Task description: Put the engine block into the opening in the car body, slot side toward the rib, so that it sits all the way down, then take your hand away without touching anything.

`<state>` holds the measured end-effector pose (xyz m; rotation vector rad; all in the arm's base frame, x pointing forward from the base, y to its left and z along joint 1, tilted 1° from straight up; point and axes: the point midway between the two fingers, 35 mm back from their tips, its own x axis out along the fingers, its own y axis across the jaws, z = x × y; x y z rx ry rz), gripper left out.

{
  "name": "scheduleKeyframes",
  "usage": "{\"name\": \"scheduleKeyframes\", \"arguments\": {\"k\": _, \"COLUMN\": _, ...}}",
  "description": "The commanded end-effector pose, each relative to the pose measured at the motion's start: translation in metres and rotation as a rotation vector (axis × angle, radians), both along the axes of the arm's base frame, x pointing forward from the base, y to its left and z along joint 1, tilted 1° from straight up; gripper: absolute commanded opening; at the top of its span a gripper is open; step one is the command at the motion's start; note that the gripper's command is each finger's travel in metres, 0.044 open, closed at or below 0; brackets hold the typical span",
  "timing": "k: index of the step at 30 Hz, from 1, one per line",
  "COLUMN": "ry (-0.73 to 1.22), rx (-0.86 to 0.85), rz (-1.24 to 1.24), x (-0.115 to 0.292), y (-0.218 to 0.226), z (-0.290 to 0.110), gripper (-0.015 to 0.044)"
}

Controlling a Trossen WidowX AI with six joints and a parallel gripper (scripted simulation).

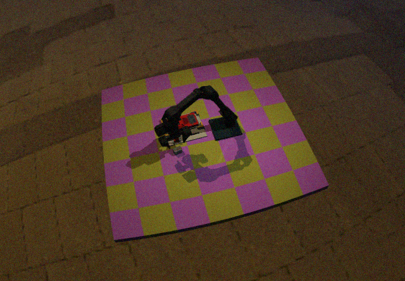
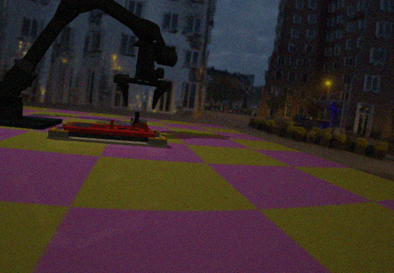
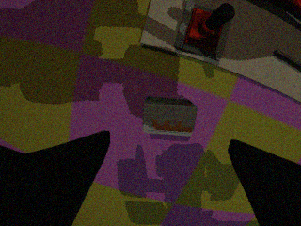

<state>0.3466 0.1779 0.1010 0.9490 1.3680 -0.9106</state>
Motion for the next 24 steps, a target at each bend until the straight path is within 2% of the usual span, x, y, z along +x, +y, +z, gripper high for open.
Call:
{"name": "scheduleKeyframes", "arguments": {"k": 1, "ry": -0.003, "rx": -0.004, "rz": -0.005, "x": 0.0, "y": -0.001, "z": -0.007, "gripper": 0.044}}
{"name": "scheduleKeyframes", "arguments": {"k": 24, "ry": -0.003, "rx": -0.004, "rz": -0.005, "x": 0.001, "y": -0.002, "z": -0.046, "gripper": 0.044}}
